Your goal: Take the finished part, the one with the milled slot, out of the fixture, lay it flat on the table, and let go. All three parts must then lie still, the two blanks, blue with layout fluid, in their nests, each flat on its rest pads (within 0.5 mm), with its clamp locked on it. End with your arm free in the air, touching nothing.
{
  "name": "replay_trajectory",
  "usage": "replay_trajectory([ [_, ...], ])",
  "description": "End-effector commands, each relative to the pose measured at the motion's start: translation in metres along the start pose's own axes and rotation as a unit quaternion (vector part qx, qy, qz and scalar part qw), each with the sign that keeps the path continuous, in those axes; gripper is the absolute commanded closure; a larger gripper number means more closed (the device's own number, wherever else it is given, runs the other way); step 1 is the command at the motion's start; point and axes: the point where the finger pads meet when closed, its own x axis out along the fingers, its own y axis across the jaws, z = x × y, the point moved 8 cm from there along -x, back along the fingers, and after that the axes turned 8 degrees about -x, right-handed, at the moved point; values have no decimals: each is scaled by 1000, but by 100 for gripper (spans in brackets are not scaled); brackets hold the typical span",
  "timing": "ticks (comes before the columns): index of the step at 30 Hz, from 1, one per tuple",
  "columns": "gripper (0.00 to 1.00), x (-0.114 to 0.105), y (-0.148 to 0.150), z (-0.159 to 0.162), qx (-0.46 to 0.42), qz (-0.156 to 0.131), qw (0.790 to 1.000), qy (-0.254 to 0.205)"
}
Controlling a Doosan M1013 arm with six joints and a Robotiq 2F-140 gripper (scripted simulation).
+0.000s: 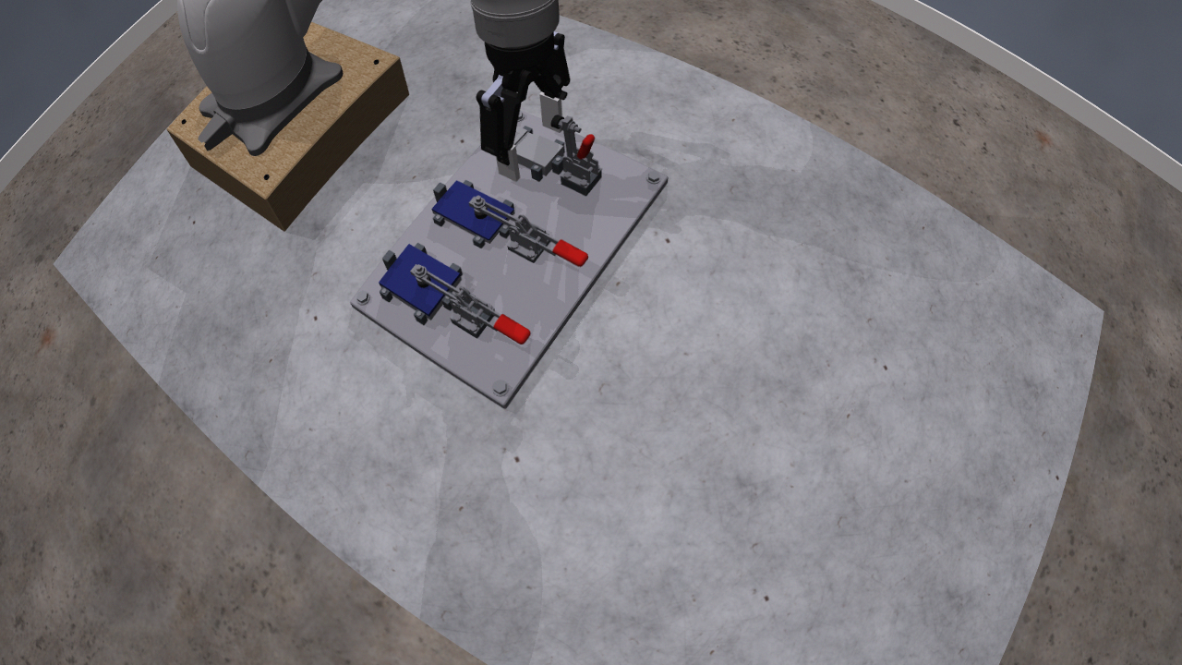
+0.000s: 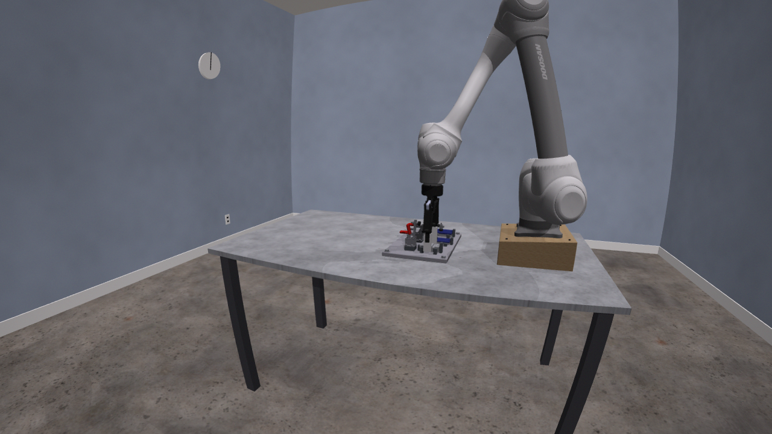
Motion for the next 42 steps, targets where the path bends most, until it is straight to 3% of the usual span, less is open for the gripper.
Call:
replay_trajectory([
  [1, 42, 2, 2, 0, 0, 2, 1000, 0],
  [2, 100, 2, 2, 0, 0, 2, 1000, 0],
  [42, 100, 2, 2, 0, 0, 2, 1000, 0],
])
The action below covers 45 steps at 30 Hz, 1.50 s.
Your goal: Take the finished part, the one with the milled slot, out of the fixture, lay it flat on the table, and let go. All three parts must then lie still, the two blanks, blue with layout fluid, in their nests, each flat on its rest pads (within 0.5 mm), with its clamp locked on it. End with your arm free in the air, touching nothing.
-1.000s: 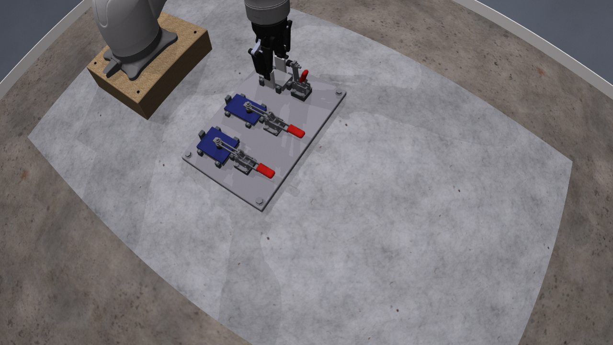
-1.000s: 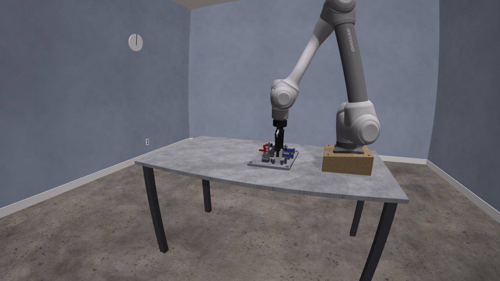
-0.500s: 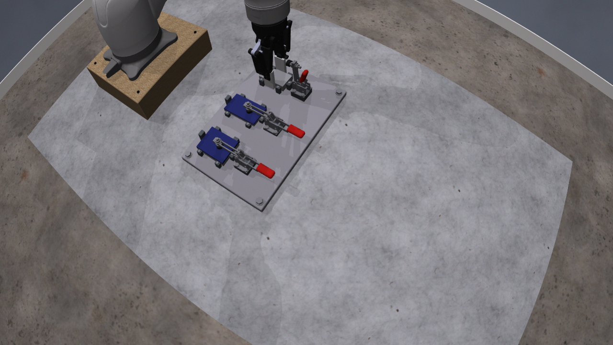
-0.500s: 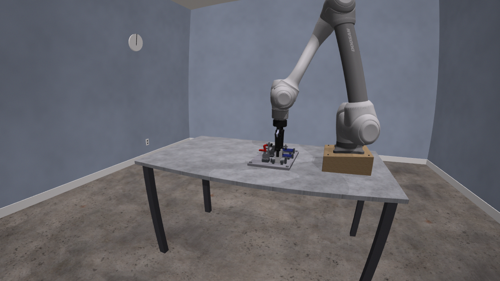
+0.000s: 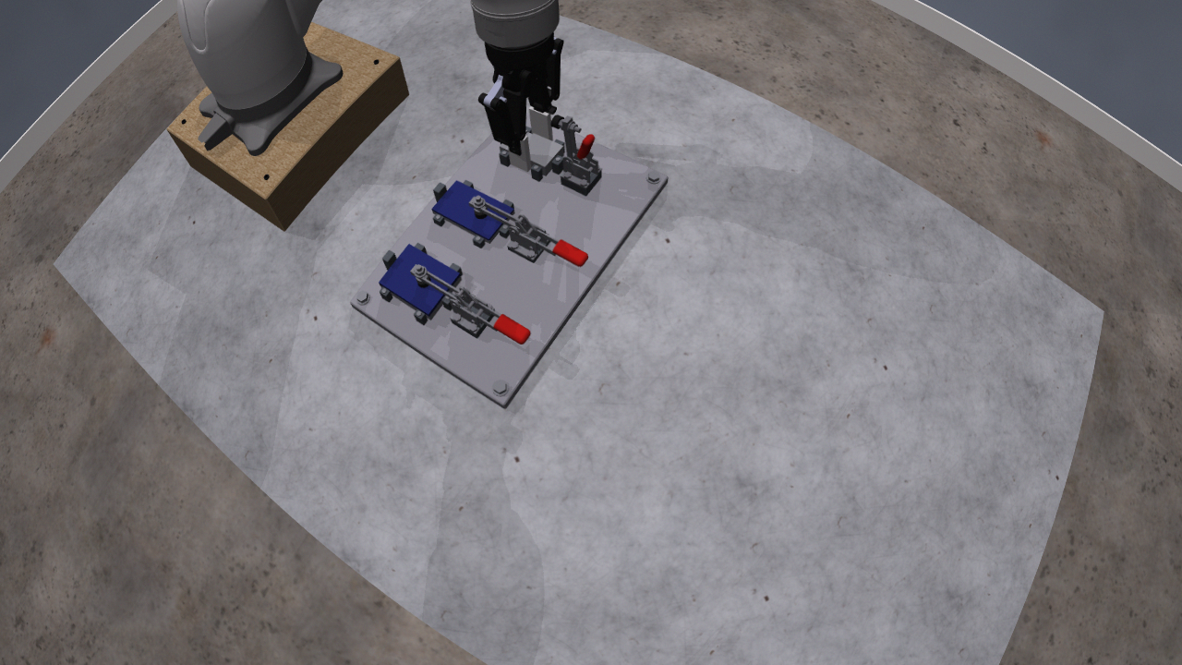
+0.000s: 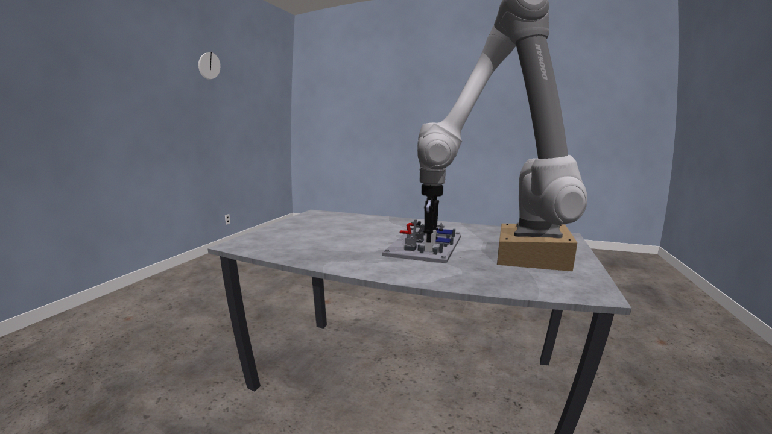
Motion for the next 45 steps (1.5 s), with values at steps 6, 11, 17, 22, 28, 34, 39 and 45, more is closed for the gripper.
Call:
replay_trajectory([
  [6, 100, 1, 2, 0, 0, 2, 1000, 0],
  [11, 100, 0, 2, 0, 0, 2, 1000, 0],
  [17, 100, -3, 2, 0, 0, 2, 1000, 0],
  [22, 100, -5, 2, 0, 0, 2, 1000, 0],
  [28, 100, -11, 2, 0, 0, 2, 1000, 0],
  [34, 100, -17, 2, 0, 0, 2, 1000, 0],
  [39, 100, -20, 2, 0, 0, 2, 1000, 0],
  [45, 100, -27, 2, 0, 0, 2, 1000, 0],
])
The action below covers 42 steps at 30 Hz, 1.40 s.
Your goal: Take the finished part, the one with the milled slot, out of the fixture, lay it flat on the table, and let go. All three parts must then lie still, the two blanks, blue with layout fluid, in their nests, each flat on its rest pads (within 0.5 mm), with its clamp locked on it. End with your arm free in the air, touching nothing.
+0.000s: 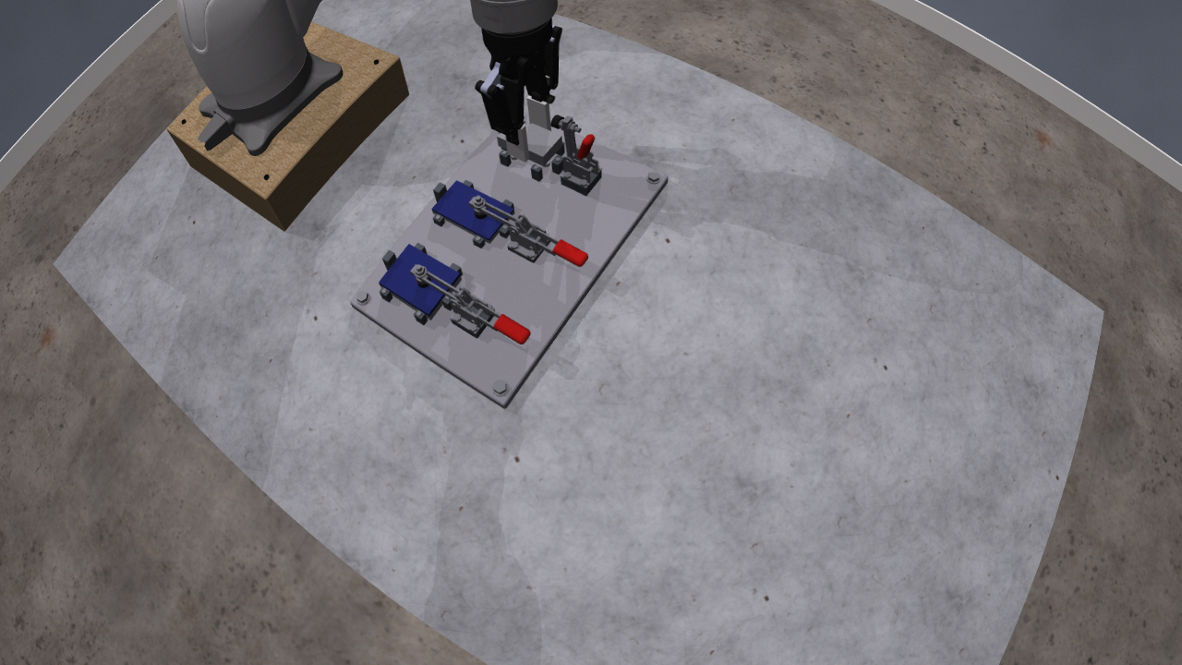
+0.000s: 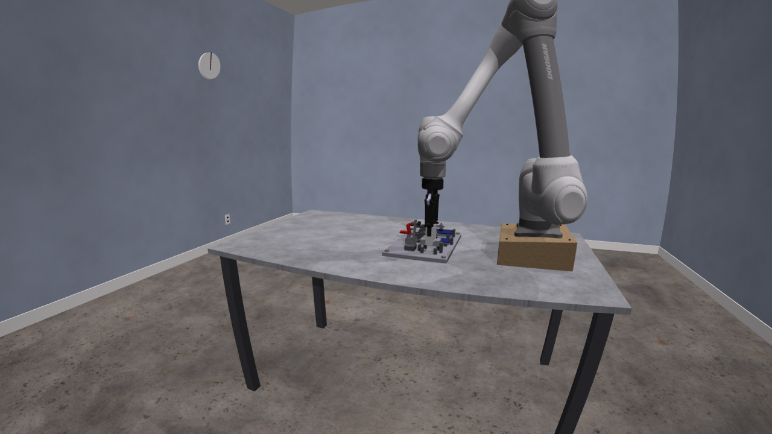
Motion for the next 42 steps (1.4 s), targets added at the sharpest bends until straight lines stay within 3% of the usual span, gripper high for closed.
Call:
replay_trajectory([
  [1, 100, -5, 1, -1, -1, 1, 1000, 0],
  [29, 100, -13, 1, 0, -1, 1, 1000, 0],
  [42, 100, -31, 0, 4, -1, 1, 1000, 0],
])
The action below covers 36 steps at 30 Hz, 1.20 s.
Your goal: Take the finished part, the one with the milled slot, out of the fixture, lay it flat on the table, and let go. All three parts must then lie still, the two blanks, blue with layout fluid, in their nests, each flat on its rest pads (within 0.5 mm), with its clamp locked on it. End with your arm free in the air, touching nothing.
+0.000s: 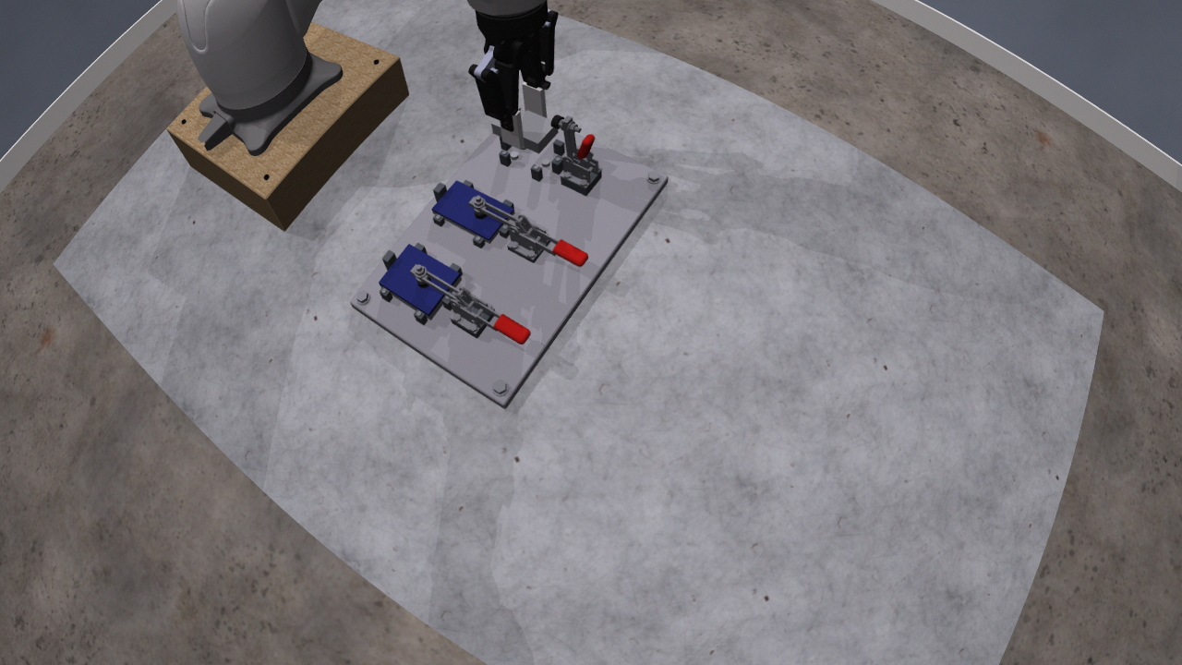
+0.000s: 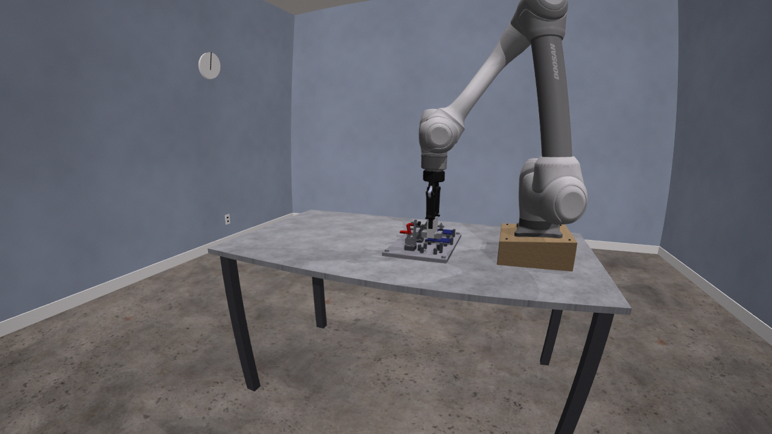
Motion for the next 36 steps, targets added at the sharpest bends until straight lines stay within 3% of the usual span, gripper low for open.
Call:
replay_trajectory([
  [1, 100, -7, -1, 1, -1, 0, 1000, 0],
  [10, 100, -19, -1, 3, -1, 0, 1000, 0],
  [36, 100, -23, -5, 3, -1, -4, 1000, 0],
])
